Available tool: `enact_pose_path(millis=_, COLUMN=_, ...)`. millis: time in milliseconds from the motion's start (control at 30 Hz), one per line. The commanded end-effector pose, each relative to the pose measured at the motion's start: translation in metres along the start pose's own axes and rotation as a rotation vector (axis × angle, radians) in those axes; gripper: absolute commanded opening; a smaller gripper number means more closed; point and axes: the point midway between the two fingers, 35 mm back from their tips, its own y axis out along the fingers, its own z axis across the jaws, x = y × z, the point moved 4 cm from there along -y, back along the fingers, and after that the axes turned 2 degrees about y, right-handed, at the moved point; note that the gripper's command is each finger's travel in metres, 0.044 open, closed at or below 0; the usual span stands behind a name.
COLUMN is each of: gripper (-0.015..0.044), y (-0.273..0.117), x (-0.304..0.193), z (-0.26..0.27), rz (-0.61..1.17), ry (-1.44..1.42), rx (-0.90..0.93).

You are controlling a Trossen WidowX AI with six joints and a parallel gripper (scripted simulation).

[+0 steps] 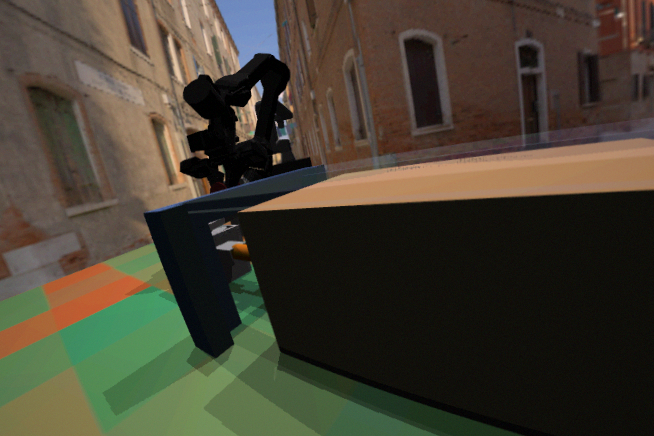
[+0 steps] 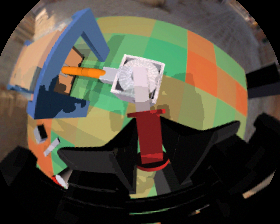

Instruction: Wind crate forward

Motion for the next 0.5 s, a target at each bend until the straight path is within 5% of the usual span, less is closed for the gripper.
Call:
enact_pose_path(millis=0, gripper=0.0000, y=0.002, x=-0.002, z=-0.014, rz=0.003, ry=0.012, rx=-0.039)
enact_pose_path(millis=467, gripper=0.0000, y=0.003, x=0.003, z=-0.034, rz=0.002, ry=0.012, rx=-0.040)
